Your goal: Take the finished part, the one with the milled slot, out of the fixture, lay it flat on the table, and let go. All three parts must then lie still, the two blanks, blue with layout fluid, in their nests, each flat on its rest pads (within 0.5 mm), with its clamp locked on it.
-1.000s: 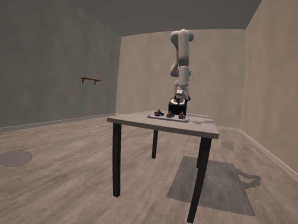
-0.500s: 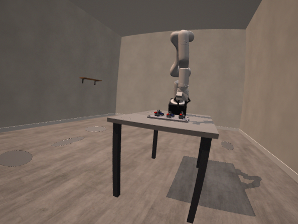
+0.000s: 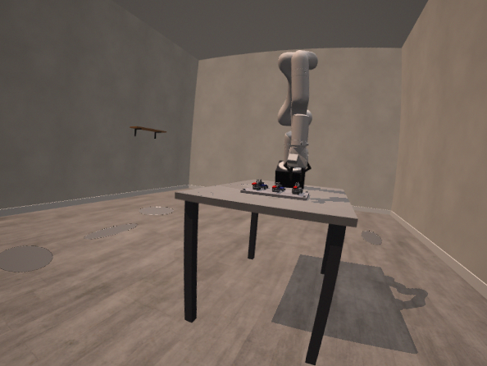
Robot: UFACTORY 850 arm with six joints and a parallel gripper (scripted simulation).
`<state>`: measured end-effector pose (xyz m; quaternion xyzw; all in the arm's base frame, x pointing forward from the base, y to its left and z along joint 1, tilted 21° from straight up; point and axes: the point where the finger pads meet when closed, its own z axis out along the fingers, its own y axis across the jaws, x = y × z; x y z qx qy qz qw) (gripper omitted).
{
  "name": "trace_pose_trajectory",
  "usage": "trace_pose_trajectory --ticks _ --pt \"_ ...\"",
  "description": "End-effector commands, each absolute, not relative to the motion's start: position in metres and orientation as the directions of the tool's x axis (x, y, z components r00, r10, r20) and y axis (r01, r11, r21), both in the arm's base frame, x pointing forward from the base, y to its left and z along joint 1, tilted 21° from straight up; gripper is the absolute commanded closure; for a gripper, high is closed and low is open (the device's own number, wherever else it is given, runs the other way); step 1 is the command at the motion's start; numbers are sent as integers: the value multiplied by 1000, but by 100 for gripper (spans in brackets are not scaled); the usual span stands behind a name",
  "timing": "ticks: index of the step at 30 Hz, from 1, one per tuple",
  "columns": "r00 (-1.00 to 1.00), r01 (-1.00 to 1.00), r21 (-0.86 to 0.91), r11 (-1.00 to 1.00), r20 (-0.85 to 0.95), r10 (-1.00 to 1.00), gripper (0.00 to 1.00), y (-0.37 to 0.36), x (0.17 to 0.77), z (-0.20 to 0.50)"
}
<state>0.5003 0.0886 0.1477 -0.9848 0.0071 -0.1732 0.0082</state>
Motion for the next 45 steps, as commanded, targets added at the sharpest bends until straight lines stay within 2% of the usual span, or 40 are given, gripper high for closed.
trace_pose_trajectory --ticks 1,45 --pt "931 -10 -23 -1000 364 -18 53 89 503 142" --pt "931 -10 -23 -1000 364 -18 53 89 508 129"
